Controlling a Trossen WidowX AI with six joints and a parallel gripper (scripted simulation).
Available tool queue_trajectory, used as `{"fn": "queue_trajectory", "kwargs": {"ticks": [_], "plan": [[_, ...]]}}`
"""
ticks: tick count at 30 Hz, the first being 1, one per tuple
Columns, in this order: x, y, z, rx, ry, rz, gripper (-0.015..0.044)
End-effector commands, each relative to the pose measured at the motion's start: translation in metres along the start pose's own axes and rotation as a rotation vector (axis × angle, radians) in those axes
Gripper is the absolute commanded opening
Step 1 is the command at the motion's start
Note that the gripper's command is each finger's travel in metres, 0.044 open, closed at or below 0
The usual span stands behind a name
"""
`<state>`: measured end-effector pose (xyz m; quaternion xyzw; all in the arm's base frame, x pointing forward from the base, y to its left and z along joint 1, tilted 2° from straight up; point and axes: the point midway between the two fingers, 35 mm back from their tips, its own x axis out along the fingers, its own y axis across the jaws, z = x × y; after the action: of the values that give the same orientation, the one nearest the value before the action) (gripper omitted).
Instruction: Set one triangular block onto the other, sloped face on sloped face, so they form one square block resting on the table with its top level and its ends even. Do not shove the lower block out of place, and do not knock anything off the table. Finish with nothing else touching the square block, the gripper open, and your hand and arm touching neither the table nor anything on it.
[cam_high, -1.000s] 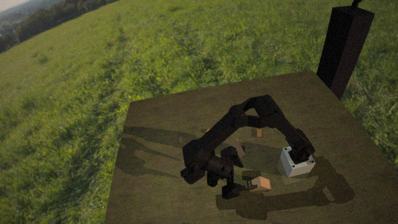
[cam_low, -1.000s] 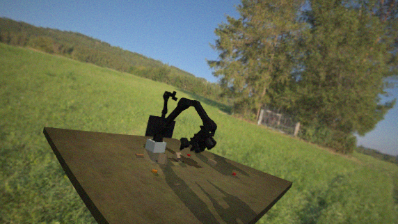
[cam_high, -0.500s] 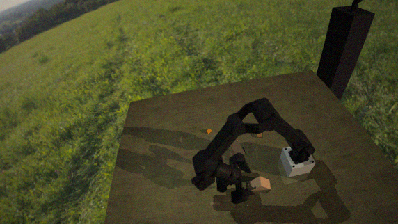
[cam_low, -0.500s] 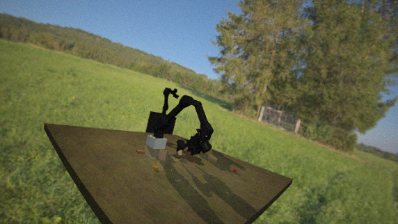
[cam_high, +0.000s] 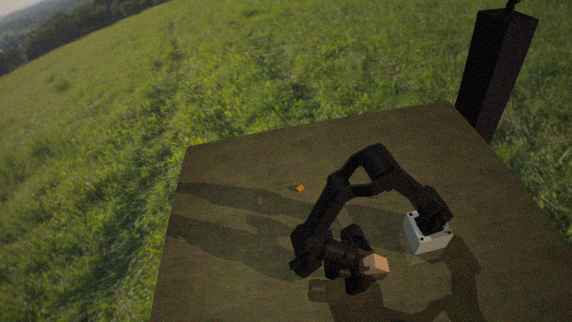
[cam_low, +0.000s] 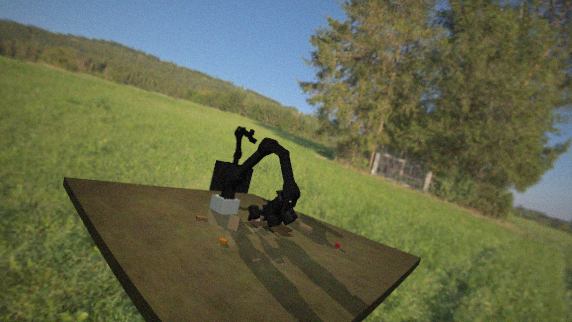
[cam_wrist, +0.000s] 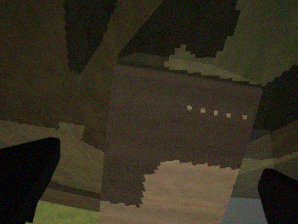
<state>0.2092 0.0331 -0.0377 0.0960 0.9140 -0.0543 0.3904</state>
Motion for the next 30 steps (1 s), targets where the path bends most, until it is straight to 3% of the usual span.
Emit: {"fn": "queue_trajectory", "kwargs": {"ticks": [1,13,22,30], "plan": [[0.003,-0.0003,-0.0013,0.004,0.008,0.003,0.044],[0.003,-0.0003,-0.0013,0.004,0.008,0.003,0.044],[0.0015,-0.0006,-0.0011,0.001,0.005,-0.001,0.0204],[0.0015,-0.0006,-0.0011,0.001,0.005,-0.001,0.015]]}}
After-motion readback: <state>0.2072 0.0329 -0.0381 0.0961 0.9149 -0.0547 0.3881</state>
